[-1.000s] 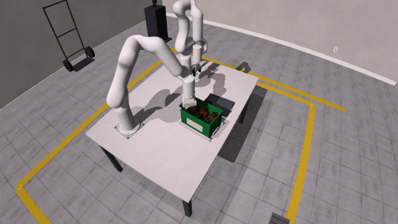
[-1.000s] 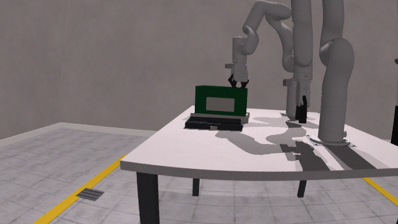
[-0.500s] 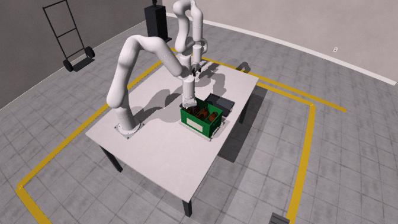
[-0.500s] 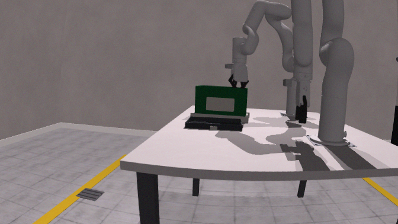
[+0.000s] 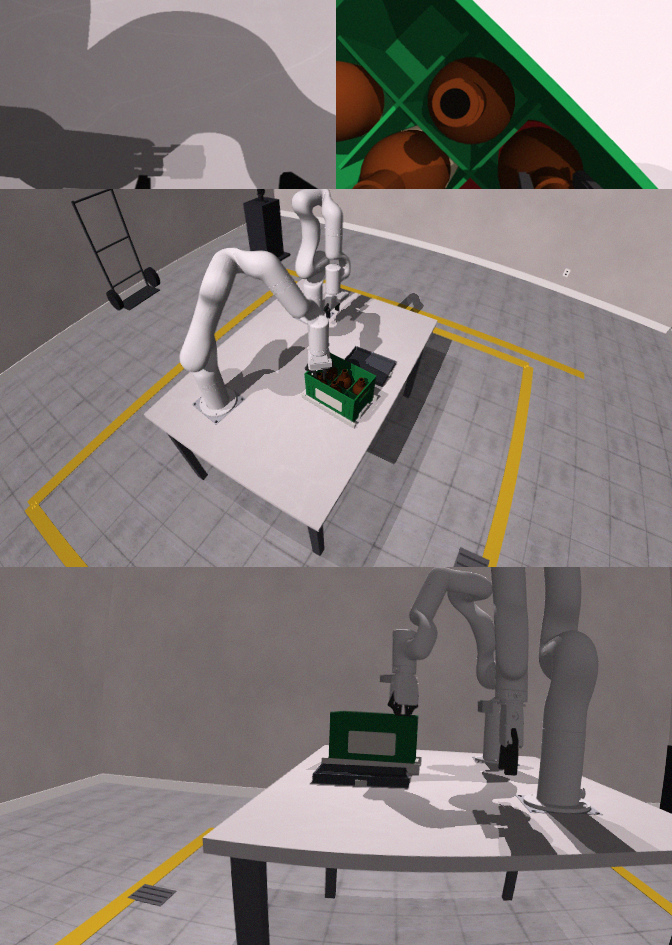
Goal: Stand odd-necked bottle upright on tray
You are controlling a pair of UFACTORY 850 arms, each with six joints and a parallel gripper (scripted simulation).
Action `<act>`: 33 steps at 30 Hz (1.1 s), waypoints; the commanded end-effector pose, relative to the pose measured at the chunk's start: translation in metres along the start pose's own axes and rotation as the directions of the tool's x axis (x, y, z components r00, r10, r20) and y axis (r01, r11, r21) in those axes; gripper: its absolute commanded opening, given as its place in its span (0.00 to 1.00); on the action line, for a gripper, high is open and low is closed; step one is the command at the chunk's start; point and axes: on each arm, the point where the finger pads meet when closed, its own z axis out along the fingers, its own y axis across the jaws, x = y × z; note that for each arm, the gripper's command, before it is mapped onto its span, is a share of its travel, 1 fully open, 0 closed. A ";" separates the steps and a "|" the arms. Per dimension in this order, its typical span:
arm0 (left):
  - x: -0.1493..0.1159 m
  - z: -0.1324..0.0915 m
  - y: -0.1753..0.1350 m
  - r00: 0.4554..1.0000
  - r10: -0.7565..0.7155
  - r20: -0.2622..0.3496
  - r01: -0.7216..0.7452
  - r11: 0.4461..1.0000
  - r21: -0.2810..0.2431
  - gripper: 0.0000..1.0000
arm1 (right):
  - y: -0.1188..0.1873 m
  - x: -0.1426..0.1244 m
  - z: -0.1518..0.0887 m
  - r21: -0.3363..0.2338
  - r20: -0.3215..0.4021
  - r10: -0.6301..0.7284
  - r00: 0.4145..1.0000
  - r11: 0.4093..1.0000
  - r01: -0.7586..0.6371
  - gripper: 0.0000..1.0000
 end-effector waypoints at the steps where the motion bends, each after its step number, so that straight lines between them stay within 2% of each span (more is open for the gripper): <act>1: 0.001 0.000 0.000 1.000 0.000 -0.001 0.000 1.000 0.000 1.00 | -0.001 0.000 -0.001 0.002 0.000 0.000 1.000 1.000 0.000 0.00; 27: 0.001 0.000 0.000 1.000 0.000 -0.001 0.000 1.000 0.000 1.00 | -0.001 0.000 -0.001 0.002 0.000 0.000 1.000 1.000 0.000 0.00; 28: 0.001 0.000 0.000 1.000 0.000 -0.001 0.000 1.000 0.000 1.00 | -0.001 0.000 -0.001 0.002 0.000 0.000 1.000 1.000 0.000 0.66; 33: 0.001 0.000 0.000 1.000 0.000 -0.001 0.000 1.000 0.000 1.00 | -0.001 0.000 -0.001 0.002 0.000 0.000 1.000 1.000 0.000 0.66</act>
